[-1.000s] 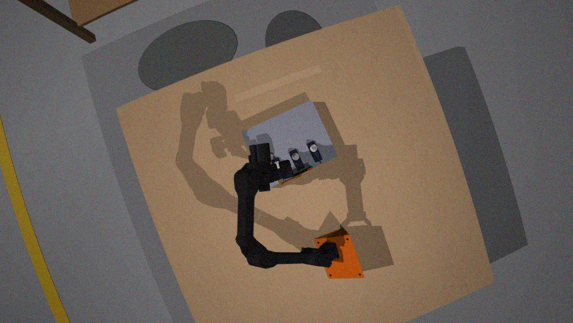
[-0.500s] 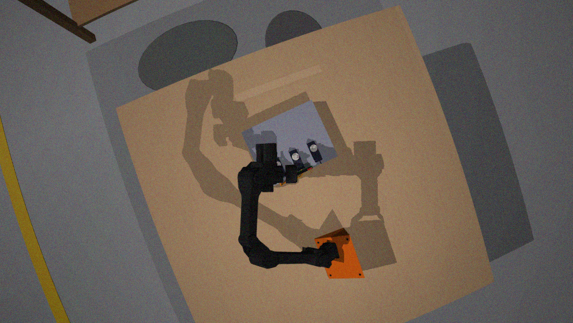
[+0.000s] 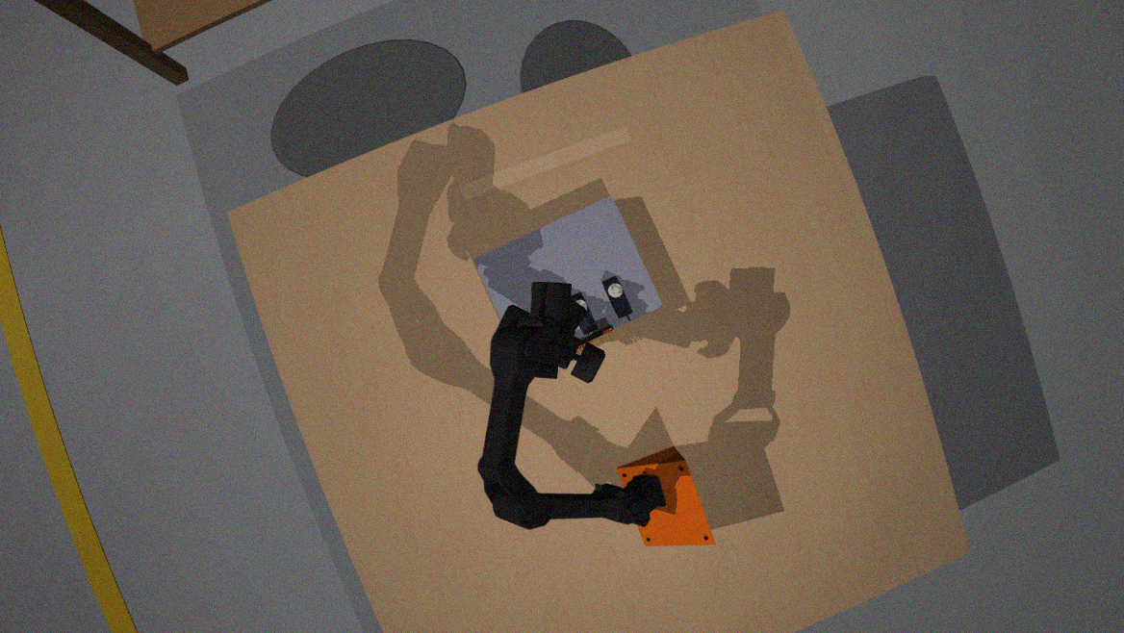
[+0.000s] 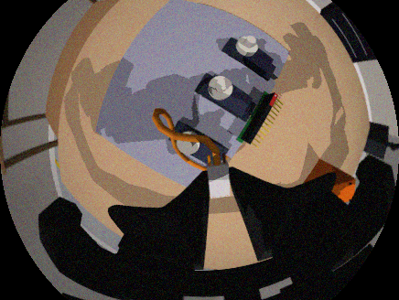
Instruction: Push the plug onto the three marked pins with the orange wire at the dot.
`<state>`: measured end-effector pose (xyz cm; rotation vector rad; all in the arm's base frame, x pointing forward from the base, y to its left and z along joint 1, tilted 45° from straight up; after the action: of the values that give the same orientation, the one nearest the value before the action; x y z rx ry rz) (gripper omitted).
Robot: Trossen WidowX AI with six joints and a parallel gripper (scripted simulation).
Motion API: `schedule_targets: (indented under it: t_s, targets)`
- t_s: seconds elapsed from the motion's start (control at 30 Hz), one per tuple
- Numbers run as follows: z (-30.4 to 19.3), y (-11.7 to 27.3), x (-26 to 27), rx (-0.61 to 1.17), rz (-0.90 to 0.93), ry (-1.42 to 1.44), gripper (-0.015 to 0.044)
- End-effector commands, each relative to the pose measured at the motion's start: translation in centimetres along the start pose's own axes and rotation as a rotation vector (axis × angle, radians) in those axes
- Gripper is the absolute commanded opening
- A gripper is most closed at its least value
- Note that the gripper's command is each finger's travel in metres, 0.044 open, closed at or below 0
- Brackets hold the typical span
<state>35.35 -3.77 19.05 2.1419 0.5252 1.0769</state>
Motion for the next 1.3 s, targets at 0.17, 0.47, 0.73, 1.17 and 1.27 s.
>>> schedule_targets:
  t_s: [0.17,0.47,0.73,1.17,1.27]
  targets:
    - [0.5,0.0,-2.3,-0.003,-0.008,-0.304,0.0]
    - [0.8,0.1,-4.5,-0.006,-0.01,-0.614,0.0]
    - [0.9,0.1,-6.4,-0.008,-0.01,-0.889,0.0]
    - [0.8,0.0,-9.4,-0.007,-0.011,-1.335,0.0]
    - [0.7,-0.1,-10.1,-0.007,-0.011,-1.437,0.0]
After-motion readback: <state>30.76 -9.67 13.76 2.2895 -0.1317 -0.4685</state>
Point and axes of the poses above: the point midway between the two fingers, 35 mm back from their tips, its own y axis back along the fingers, its own x axis across the jaws, z = x × y, the point moved 9 cm from there along y, back along the fingers, and after that the axes turned 7 degrees about y, right-handed, at the moved point
